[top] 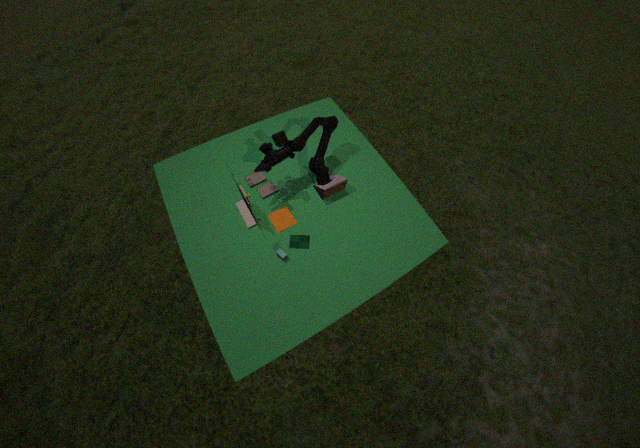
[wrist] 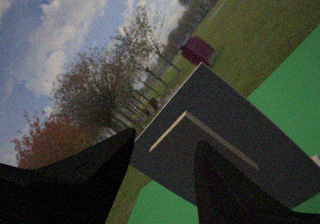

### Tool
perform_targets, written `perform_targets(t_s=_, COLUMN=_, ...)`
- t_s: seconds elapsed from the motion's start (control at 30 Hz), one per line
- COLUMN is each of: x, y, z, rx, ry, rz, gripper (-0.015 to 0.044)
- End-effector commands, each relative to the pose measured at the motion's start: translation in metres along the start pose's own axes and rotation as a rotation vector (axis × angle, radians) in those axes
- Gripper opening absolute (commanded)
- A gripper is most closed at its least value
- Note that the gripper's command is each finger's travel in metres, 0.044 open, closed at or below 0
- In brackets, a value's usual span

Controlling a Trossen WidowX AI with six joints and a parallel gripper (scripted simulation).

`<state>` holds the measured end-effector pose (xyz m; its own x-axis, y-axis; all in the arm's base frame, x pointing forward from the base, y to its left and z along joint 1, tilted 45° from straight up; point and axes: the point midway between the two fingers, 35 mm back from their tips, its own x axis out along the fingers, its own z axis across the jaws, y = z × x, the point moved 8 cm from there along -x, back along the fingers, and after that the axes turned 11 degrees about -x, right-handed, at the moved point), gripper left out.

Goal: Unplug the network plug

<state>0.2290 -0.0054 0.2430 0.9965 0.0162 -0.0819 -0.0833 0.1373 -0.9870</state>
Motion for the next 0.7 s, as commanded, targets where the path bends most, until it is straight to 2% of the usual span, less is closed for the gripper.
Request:
perform_targets(t_s=0.0, x=-0.006, y=0.021, z=-0.006, rx=0.111, ry=-0.002, rz=0.023, gripper=0.0156)
perform_targets(t_s=0.47, x=-0.028, y=0.087, z=-0.021, rx=0.456, ry=0.021, rz=0.103, gripper=0.0156)
perform_targets(t_s=0.67, x=-0.029, y=0.09, z=-0.022, rx=0.472, ry=0.022, rz=0.107, gripper=0.0156)
